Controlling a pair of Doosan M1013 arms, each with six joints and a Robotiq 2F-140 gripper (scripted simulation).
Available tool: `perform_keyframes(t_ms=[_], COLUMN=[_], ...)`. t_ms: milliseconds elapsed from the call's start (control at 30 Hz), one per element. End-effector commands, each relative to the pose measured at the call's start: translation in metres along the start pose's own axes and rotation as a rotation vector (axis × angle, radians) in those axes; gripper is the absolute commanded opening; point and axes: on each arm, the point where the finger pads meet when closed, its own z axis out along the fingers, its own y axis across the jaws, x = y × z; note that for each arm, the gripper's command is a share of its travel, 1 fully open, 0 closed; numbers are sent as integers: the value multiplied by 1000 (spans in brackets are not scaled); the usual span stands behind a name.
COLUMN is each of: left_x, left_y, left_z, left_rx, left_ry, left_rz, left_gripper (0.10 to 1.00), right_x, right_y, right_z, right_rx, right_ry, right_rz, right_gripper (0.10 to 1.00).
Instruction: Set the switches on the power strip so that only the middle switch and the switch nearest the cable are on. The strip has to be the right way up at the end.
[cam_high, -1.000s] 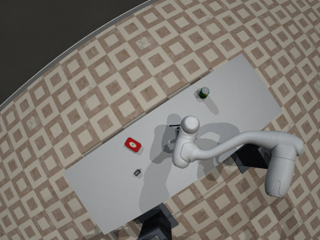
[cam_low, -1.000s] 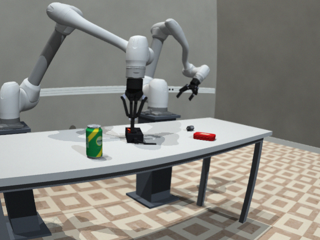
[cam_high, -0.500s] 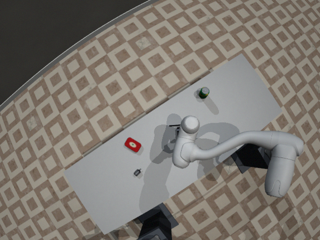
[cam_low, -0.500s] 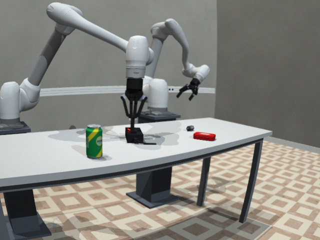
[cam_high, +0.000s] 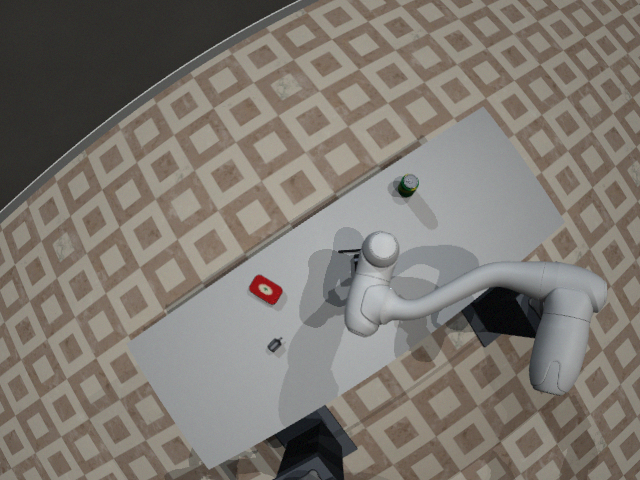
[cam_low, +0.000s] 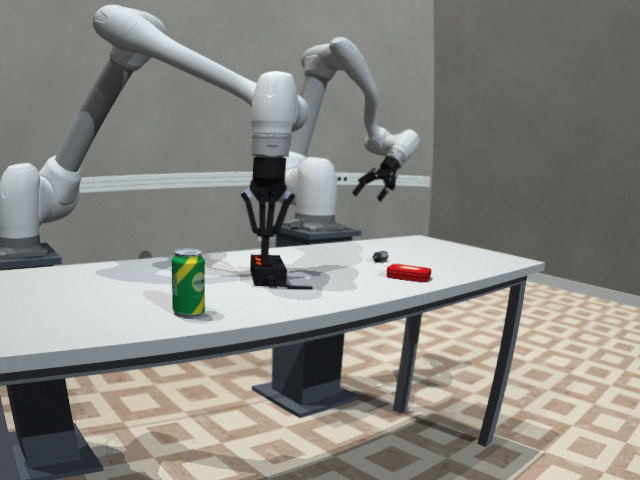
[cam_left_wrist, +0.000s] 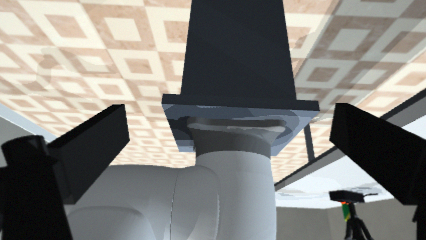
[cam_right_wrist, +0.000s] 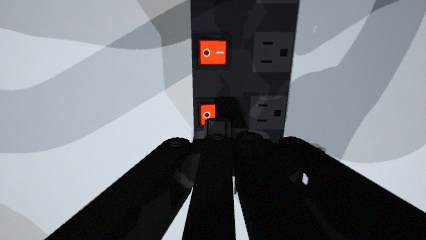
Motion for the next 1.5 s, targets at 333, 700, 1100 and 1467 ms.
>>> perform_keyframes(t_ms=[333, 700, 1100, 1467], left_x=[0, 0, 0, 0], left_y=[0, 0, 0, 0], left_z=[0, 0, 0, 0], left_rx=[0, 0, 0, 0], left_ry=[1, 1, 1, 1], left_rz=[0, 0, 0, 0], left_gripper=[1000, 1000, 1000, 1000], right_x=[0, 0, 0, 0], right_y=[0, 0, 0, 0], right_z=[-14, -37, -40, -40], right_rx=[-1, -1, -1, -1], right_ry=[0, 0, 0, 0], right_rz=[0, 0, 0, 0], right_gripper=[99, 99, 99, 1000])
